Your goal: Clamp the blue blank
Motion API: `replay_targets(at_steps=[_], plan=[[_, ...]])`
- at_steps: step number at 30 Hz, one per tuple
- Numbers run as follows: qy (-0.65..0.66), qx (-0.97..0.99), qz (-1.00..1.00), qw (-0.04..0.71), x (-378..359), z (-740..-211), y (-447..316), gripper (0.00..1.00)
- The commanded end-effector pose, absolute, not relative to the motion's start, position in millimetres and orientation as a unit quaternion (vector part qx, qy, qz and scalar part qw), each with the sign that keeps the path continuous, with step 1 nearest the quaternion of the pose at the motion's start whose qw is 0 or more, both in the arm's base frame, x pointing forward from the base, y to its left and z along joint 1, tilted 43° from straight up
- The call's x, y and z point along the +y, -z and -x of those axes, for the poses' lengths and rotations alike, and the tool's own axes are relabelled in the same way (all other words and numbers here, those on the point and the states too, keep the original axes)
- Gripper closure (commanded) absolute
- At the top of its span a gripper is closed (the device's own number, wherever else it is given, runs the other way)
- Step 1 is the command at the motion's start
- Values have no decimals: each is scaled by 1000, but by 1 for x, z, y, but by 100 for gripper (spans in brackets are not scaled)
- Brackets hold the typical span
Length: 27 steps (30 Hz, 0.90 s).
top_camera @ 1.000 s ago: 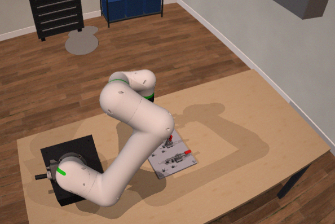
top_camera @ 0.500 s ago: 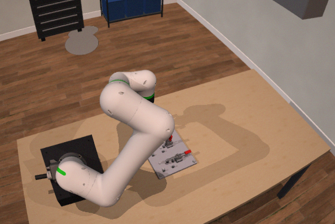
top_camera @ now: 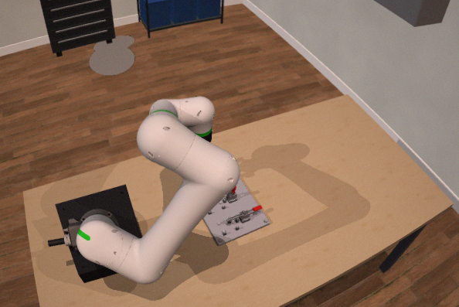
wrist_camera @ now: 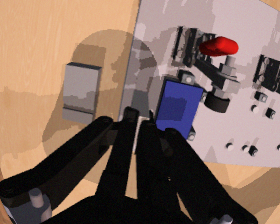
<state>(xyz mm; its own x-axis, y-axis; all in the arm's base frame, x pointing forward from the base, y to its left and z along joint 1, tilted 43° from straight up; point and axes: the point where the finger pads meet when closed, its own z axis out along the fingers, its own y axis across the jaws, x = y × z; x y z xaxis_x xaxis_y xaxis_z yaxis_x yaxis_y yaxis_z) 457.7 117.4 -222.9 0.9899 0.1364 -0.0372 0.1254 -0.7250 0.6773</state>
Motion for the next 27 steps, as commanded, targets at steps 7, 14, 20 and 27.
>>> replay_targets(at_steps=[7,14,20,27], plan=[[-8,71,-929,364,116,-458,221,100],[-8,71,-929,364,115,-458,220,100],[-8,71,-929,364,115,-458,220,100],[-8,71,-929,364,112,-459,218,100]])
